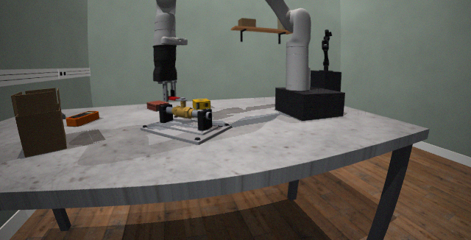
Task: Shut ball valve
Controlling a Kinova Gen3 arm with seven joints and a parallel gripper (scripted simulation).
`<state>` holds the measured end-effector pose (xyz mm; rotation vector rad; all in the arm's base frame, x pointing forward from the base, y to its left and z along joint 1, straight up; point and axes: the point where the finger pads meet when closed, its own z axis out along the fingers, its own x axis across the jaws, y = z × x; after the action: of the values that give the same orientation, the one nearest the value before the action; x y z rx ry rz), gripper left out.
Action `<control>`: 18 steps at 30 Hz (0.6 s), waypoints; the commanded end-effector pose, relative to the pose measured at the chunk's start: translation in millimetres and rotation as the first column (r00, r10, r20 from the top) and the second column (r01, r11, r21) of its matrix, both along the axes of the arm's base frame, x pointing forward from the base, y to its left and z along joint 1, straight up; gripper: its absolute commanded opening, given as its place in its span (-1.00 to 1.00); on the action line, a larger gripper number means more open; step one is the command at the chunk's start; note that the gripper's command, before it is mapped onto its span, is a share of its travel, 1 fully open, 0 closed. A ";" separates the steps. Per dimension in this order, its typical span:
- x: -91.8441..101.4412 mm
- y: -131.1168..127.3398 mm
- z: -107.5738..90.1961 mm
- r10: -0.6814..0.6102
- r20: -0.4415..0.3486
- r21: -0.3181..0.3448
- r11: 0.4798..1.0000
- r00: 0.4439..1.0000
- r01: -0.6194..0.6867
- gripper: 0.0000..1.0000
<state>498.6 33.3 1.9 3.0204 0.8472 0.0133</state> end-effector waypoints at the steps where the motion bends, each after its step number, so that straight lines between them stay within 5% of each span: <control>1: -6.5 0.7 -0.1 -0.047 -0.012 0.006 0.999 0.999 0.048 -1.00; 18: -13.5 -2.0 -0.4 -0.145 -0.014 0.006 0.989 0.989 0.145 -1.00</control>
<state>492.1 29.4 1.9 3.0595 0.6904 0.0130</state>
